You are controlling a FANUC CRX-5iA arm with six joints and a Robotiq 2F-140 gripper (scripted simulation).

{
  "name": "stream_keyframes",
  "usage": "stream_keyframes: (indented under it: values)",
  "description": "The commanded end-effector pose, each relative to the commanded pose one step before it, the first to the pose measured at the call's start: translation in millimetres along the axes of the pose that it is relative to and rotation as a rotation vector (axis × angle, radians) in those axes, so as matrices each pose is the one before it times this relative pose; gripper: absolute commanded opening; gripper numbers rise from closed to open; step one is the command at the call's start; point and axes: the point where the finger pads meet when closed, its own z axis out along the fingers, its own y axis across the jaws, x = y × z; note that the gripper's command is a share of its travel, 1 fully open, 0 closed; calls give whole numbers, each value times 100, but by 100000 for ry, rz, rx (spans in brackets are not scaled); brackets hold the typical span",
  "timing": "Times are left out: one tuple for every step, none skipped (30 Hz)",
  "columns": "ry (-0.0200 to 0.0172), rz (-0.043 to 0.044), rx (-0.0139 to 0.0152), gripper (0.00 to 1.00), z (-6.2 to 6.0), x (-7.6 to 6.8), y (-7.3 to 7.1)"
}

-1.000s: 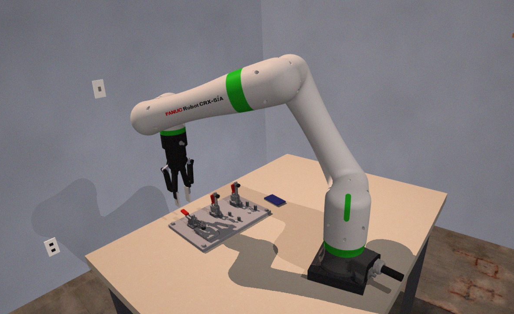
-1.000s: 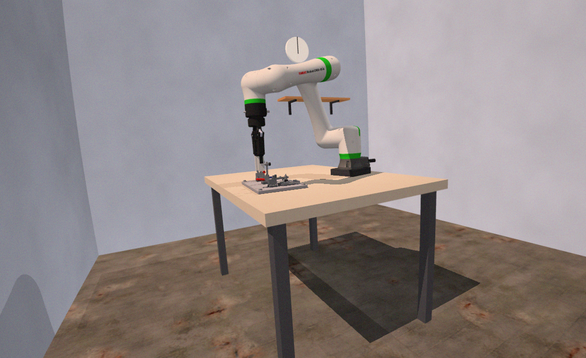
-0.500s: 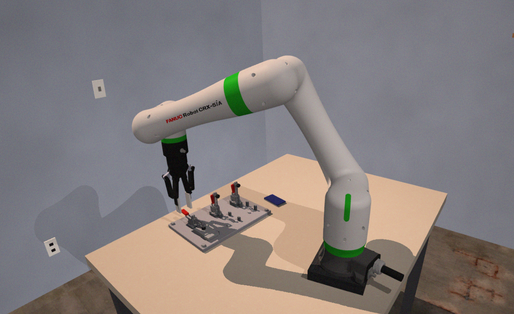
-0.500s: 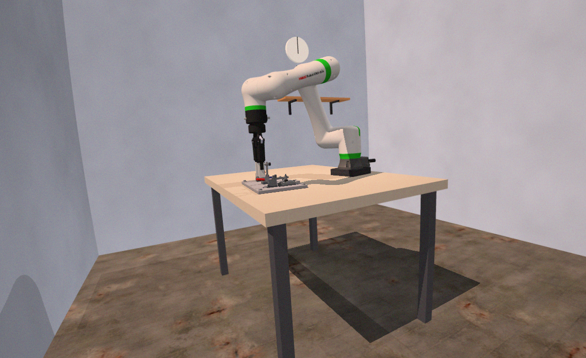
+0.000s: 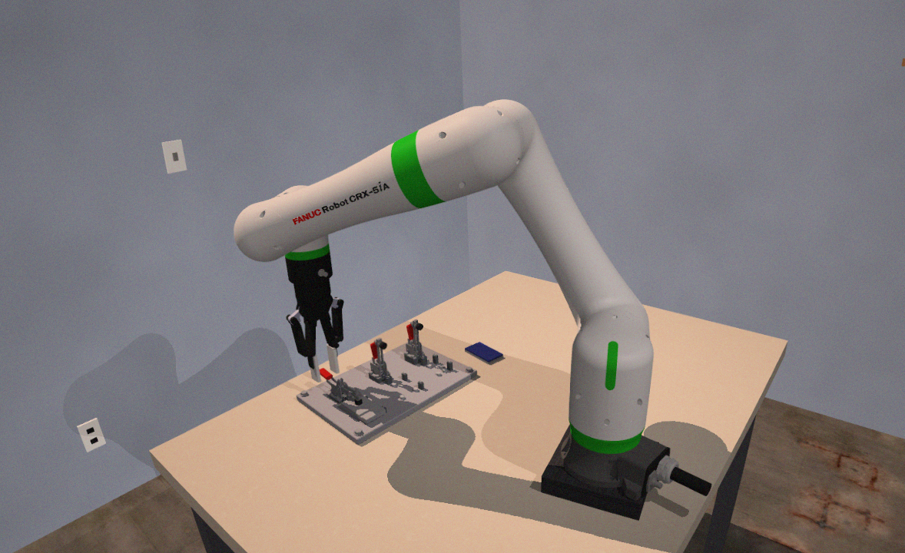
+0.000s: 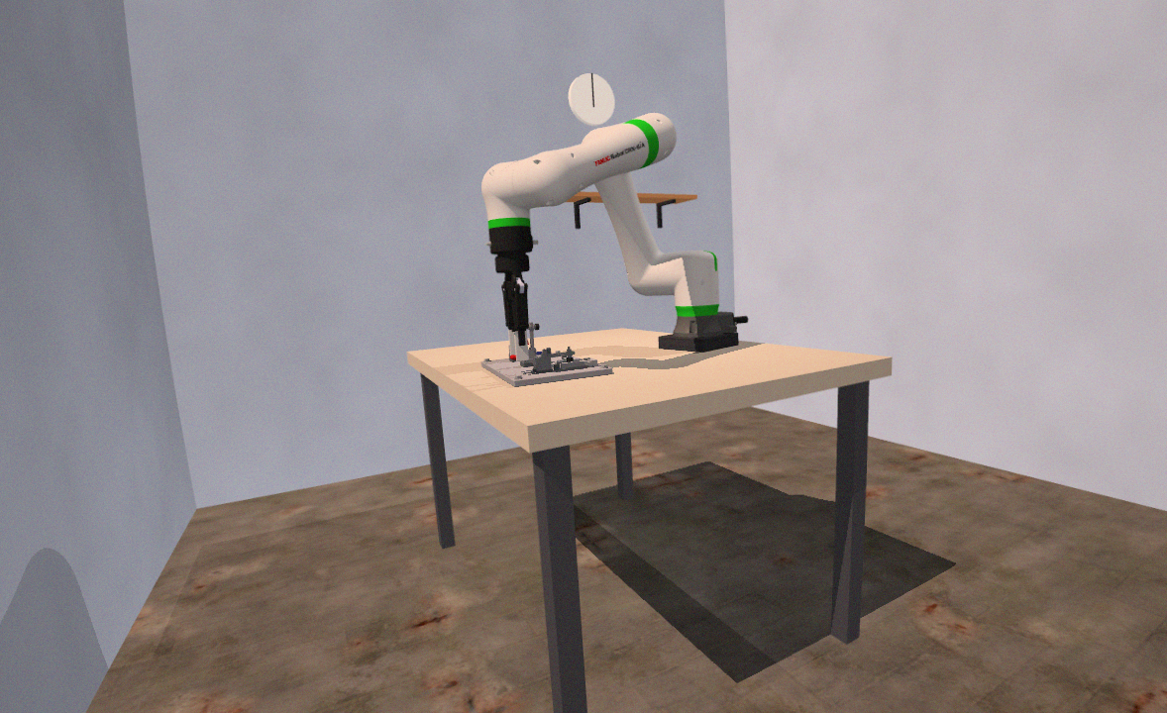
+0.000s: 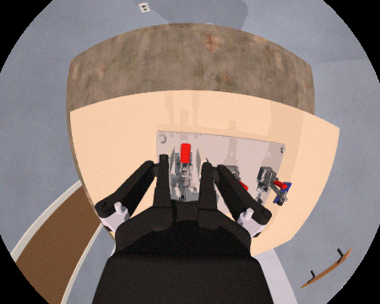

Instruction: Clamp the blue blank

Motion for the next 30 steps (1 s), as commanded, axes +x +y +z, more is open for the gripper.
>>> stream_keyframes:
  values:
    - [71,1,11,28,251,32,-9]
    - [0,0,0,28,305,2,-1]
    - [0,0,0,28,250,2,0]
    - [0,0,0,28,182,1,0]
    - [0,0,0,28,110,1,0]
    - [0,0,0,28,47,0,0]
    - [0,0,0,28,8,0,0]
    - [0,0,0,28,0,0,0]
    - [0,0,0,28,0,0,0]
    - [0,0,0,28,0,0,0]
    - [0,0,0,28,0,0,0]
    - [0,0,0,28,0,0,0]
    - [0,0,0,28,0,0,0]
    - [0,0,0,28,0,0,0]
    - [0,0,0,28,0,0,0]
    - [0,0,0,28,0,0,0]
    - [0,0,0,28,0,0,0]
    - [0,0,0,28,0,0,0]
    - [0,0,0,0,0,0,0]
    - [0,0,0,0,0,0,0]
    - [0,0,0,0,0,0,0]
    - [0,0,0,0,0,0,0]
    - [0,0,0,0,0,0,0]
    - [0,0,0,0,0,0,0]
    - [0,0,0,0,0,0,0]
    - [0,0,0,0,0,0,0]
    - [0,0,0,0,0,0,0]
    - [0,0,0,0,0,0,0]
    - [0,0,0,0,0,0,0]
    - [0,0,0,0,0,0,0]
